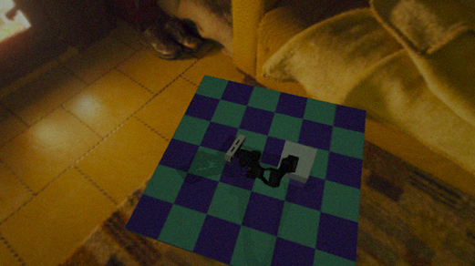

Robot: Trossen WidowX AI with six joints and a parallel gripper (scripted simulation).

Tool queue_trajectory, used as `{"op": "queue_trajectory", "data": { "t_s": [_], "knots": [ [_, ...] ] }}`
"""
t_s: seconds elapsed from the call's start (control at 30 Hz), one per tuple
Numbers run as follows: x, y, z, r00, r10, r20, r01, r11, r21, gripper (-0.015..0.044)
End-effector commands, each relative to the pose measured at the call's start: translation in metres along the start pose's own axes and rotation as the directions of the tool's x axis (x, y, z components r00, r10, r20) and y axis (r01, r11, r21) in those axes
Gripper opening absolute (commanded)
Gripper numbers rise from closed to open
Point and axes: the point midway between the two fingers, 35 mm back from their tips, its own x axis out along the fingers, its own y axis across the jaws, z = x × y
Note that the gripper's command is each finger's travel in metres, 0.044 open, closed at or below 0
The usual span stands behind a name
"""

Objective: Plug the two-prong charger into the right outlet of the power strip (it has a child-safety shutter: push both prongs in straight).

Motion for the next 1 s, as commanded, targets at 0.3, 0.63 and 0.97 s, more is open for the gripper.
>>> {"op": "queue_trajectory", "data": {
  "t_s": [0.3, 0.63, 0.97],
  "knots": [
    [0.001, 0.000, 0.000, 1.000, 0.000, -0.001, 0.000, 1.000, 0.000, 0.0204],
    [0.000, 0.000, 0.000, 1.000, 0.000, -0.001, 0.000, 1.000, 0.000, 0.0059],
    [-0.029, -0.002, -0.002, 1.000, -0.002, -0.003, 0.002, 1.000, 0.004, 0.0000]
  ]
}}
